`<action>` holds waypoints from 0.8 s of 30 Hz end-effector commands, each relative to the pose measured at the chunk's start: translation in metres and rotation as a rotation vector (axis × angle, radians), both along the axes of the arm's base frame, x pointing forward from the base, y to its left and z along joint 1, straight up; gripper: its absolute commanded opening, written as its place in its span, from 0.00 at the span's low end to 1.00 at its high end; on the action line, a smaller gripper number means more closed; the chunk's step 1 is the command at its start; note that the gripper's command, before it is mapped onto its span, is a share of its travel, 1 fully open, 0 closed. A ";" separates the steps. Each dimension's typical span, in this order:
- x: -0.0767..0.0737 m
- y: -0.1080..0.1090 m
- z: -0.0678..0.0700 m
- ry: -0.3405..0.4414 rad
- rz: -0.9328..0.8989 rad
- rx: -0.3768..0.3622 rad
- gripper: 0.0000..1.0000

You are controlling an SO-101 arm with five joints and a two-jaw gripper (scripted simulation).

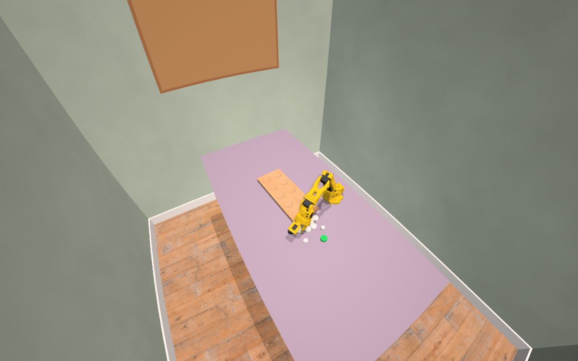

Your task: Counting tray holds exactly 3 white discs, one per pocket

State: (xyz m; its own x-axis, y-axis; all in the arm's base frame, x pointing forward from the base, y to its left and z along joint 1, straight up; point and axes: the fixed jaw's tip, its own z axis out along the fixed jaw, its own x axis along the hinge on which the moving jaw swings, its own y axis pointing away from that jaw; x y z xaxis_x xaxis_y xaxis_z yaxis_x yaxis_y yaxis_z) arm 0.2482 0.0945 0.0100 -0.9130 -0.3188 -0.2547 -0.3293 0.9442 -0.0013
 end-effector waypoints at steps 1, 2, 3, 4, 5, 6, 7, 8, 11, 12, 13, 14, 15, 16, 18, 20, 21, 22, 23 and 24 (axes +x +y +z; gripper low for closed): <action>0.010 0.003 0.016 -0.072 0.001 0.025 0.00; 0.010 0.003 0.016 -0.072 0.001 0.025 0.00; 0.010 0.003 0.016 -0.072 0.001 0.025 0.00; 0.010 0.003 0.016 -0.072 0.001 0.025 0.00; 0.010 0.003 0.016 -0.072 0.001 0.025 0.00; 0.010 0.003 0.016 -0.072 0.001 0.025 0.00; 0.010 0.003 0.016 -0.072 0.001 0.025 0.00; 0.010 0.003 0.016 -0.072 0.001 0.025 0.00; 0.010 0.003 0.019 -0.072 0.000 0.025 0.00; 0.011 0.002 0.020 -0.072 -0.001 0.025 0.00; 0.011 0.002 0.021 -0.072 -0.001 0.025 0.00; 0.011 0.002 0.023 -0.073 -0.002 0.025 0.00; 0.011 0.002 0.024 -0.073 -0.003 0.025 0.00; 0.011 0.002 0.026 -0.073 -0.004 0.025 0.00; 0.011 0.001 0.030 -0.073 -0.006 0.025 0.00; 0.011 0.001 0.032 -0.073 -0.006 0.025 0.00; 0.011 0.001 0.032 -0.073 -0.006 0.025 0.00; 0.011 0.001 0.034 -0.073 -0.007 0.025 0.00; 0.011 0.000 0.036 -0.073 -0.008 0.025 0.00; 0.011 0.000 0.038 -0.073 -0.009 0.025 0.00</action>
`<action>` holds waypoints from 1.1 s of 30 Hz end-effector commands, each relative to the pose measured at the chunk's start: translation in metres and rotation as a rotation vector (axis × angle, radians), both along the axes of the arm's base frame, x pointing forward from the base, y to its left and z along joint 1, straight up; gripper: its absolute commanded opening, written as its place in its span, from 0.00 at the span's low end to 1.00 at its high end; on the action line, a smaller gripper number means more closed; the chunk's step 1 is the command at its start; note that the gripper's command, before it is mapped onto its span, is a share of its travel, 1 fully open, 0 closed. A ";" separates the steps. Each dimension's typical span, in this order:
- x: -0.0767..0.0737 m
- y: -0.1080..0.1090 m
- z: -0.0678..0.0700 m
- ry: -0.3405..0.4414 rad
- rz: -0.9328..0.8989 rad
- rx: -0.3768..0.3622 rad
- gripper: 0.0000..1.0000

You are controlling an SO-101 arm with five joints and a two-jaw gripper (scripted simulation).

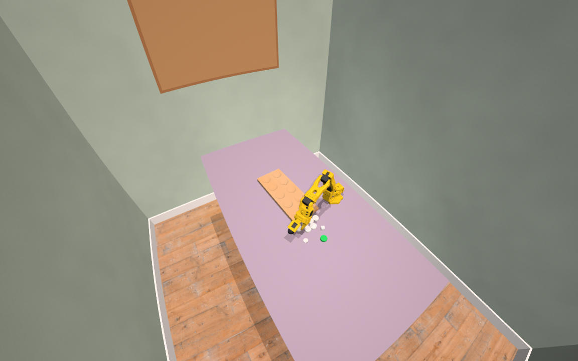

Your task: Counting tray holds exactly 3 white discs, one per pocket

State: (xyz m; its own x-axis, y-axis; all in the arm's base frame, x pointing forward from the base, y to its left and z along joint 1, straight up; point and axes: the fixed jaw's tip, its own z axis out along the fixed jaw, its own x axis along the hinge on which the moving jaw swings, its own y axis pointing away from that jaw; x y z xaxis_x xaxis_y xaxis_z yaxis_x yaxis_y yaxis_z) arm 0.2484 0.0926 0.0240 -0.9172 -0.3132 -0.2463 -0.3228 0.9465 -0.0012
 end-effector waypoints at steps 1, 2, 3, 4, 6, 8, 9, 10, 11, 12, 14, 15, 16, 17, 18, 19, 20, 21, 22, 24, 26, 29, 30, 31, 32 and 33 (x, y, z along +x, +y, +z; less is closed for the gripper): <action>0.011 0.002 0.026 -0.081 -0.003 0.027 0.00; 0.010 0.001 0.027 -0.081 -0.004 0.027 0.00; 0.010 0.001 0.029 -0.081 -0.005 0.027 0.00; 0.010 0.001 0.030 -0.081 -0.005 0.027 0.00; 0.010 0.001 0.032 -0.081 -0.006 0.027 0.00; 0.010 0.000 0.033 -0.081 -0.007 0.027 0.00; 0.010 0.000 0.034 -0.081 -0.007 0.027 0.00; 0.010 0.000 0.034 -0.081 -0.007 0.027 0.00; 0.010 0.000 0.034 -0.081 -0.007 0.027 0.00; 0.010 0.000 0.034 -0.081 -0.007 0.027 0.00; 0.010 0.000 0.034 -0.081 -0.007 0.027 0.00; 0.011 0.000 0.038 -0.089 -0.009 0.030 0.00; 0.011 0.000 0.038 -0.089 -0.009 0.030 0.00; 0.011 0.000 0.038 -0.089 -0.009 0.030 0.00; 0.011 0.000 0.038 -0.089 -0.009 0.030 0.00; 0.011 0.000 0.038 -0.089 -0.009 0.030 0.00; 0.011 0.000 0.038 -0.089 -0.009 0.030 0.00; 0.011 0.000 0.038 -0.089 -0.009 0.030 0.00; 0.011 0.000 0.038 -0.089 -0.009 0.030 0.00; 0.011 0.000 0.038 -0.089 -0.009 0.030 0.00; 0.011 0.000 0.038 -0.089 -0.009 0.030 0.00; 0.011 0.000 0.038 -0.089 -0.009 0.030 0.00; 0.011 0.000 0.038 -0.089 -0.009 0.030 0.00; 0.011 0.000 0.038 -0.089 -0.009 0.030 0.00; 0.010 0.000 0.038 -0.089 -0.010 0.030 0.00; 0.010 0.000 0.039 -0.089 -0.010 0.030 0.00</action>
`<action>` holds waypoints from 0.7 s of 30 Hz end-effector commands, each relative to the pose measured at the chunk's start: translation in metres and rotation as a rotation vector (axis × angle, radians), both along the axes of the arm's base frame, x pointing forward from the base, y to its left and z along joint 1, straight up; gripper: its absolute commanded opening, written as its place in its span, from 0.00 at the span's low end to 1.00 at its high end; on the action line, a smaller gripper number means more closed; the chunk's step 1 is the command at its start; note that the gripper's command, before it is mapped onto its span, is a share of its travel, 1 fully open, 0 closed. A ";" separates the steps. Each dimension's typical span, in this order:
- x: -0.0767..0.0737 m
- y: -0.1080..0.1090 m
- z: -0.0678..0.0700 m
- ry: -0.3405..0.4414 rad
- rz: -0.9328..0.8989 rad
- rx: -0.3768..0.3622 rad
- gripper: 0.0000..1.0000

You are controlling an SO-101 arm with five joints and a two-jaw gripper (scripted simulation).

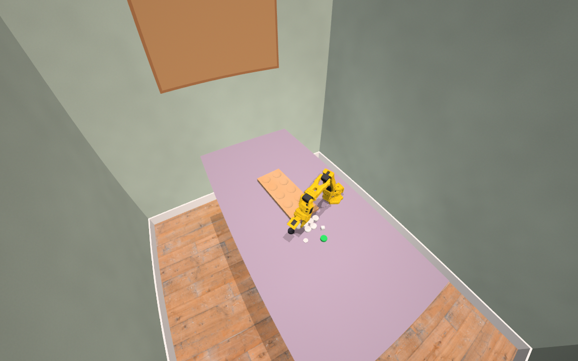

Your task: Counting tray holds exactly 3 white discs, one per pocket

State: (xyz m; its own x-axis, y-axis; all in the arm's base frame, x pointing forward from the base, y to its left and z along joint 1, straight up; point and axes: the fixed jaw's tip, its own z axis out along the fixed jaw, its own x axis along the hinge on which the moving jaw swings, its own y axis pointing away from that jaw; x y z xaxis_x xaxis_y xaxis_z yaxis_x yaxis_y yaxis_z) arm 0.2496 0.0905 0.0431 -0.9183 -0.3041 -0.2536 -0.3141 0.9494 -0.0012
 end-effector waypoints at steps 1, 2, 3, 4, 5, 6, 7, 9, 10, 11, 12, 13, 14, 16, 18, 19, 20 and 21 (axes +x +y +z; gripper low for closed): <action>0.009 0.001 0.020 -0.082 -0.002 0.027 0.00; 0.009 0.001 0.020 -0.082 -0.003 0.027 0.00; 0.008 0.001 0.020 -0.082 -0.004 0.027 0.00; 0.008 0.000 0.020 -0.082 -0.006 0.027 0.00; 0.007 0.000 0.021 -0.082 -0.007 0.027 0.00; 0.007 -0.001 0.021 -0.082 -0.009 0.027 0.00; 0.006 -0.002 0.022 -0.082 -0.011 0.027 0.00; 0.005 -0.004 0.023 -0.082 -0.016 0.026 0.00; 0.004 -0.005 0.023 -0.082 -0.019 0.026 0.00; 0.003 -0.006 0.024 -0.082 -0.023 0.026 0.00; 0.002 -0.007 0.024 -0.082 -0.026 0.026 0.00; 0.001 -0.009 0.025 -0.082 -0.030 0.026 0.00; 0.001 -0.009 0.025 -0.082 -0.030 0.026 0.00; -0.001 -0.010 0.026 -0.082 -0.034 0.026 0.00; -0.003 -0.013 0.027 -0.082 -0.042 0.025 0.00; -0.005 -0.015 0.028 -0.083 -0.047 0.025 0.00; -0.006 -0.017 0.029 -0.083 -0.052 0.025 0.00; -0.008 -0.019 0.029 -0.083 -0.057 0.025 0.00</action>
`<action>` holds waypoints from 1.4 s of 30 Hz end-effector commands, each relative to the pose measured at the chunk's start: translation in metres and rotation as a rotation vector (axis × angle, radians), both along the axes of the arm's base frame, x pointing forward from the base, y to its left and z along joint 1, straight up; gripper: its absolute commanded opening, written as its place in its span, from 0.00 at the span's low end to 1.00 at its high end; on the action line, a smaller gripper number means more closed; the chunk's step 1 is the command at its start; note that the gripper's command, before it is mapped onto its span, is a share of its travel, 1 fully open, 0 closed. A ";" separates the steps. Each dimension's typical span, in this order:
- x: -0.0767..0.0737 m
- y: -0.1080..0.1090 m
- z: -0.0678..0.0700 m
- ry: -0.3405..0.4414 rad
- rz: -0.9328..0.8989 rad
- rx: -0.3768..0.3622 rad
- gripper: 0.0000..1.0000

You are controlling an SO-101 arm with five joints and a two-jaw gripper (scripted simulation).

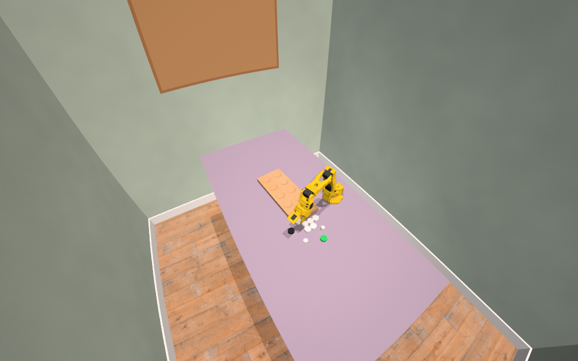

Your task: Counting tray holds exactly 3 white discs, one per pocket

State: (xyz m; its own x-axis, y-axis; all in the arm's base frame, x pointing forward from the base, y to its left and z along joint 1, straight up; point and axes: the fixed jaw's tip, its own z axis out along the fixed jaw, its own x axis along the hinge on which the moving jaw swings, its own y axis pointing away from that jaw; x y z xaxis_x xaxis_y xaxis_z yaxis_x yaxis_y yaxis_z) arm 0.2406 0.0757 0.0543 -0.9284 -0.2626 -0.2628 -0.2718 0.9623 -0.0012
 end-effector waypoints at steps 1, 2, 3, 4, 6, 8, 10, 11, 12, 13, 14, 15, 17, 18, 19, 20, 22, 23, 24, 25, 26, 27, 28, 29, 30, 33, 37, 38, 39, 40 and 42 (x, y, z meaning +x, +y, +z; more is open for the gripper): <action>-0.001 -0.006 0.019 -0.074 -0.018 0.020 0.00; -0.003 -0.008 0.020 -0.074 -0.024 0.020 0.00; -0.005 -0.010 0.020 -0.074 -0.030 0.020 0.00; -0.007 -0.012 0.021 -0.074 -0.036 0.019 0.00; -0.012 -0.016 0.022 -0.074 -0.048 0.019 0.00; -0.016 -0.020 0.023 -0.074 -0.061 0.019 0.00; -0.019 -0.022 0.023 -0.074 -0.068 0.018 0.00; -0.019 -0.022 0.023 -0.074 -0.068 0.018 0.00; -0.022 -0.024 0.023 -0.075 -0.074 0.018 0.00; -0.024 -0.026 0.024 -0.075 -0.081 0.018 0.00; -0.027 -0.028 0.024 -0.075 -0.088 0.018 0.00; -0.029 -0.030 0.024 -0.075 -0.095 0.017 0.00; -0.035 -0.034 0.024 -0.075 -0.109 0.017 0.00; -0.038 -0.036 0.023 -0.075 -0.116 0.016 0.00; -0.040 -0.038 0.023 -0.075 -0.123 0.016 0.00; -0.043 -0.040 0.023 -0.075 -0.130 0.016 0.00; -0.049 -0.043 0.022 -0.075 -0.143 0.015 0.00; -0.051 -0.045 0.021 -0.075 -0.150 0.015 0.00; -0.054 -0.046 0.020 -0.075 -0.156 0.015 0.00; -0.056 -0.048 0.020 -0.075 -0.163 0.015 0.00; -0.059 -0.049 0.019 -0.075 -0.169 0.014 0.00; -0.059 -0.049 0.019 -0.075 -0.169 0.014 0.00; -0.059 -0.049 0.019 -0.075 -0.169 0.014 0.00; -0.061 -0.051 0.018 -0.075 -0.175 0.014 0.00; -0.063 -0.052 0.017 -0.075 -0.181 0.014 0.00; -0.070 -0.055 0.015 -0.076 -0.198 0.013 0.00; -0.077 -0.059 0.011 -0.076 -0.217 0.013 0.00; -0.079 -0.060 0.010 -0.076 -0.221 0.013 0.00; -0.080 -0.061 0.009 -0.076 -0.225 0.012 0.00; -0.082 -0.061 0.009 -0.076 -0.229 0.012 0.00; -0.084 -0.062 0.007 -0.076 -0.236 0.012 0.00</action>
State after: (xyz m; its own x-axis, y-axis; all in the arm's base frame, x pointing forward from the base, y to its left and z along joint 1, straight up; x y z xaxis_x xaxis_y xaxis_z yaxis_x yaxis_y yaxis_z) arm 0.1553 0.0156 0.0561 -0.9556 -0.0500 -0.2904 -0.0519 0.9987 -0.0013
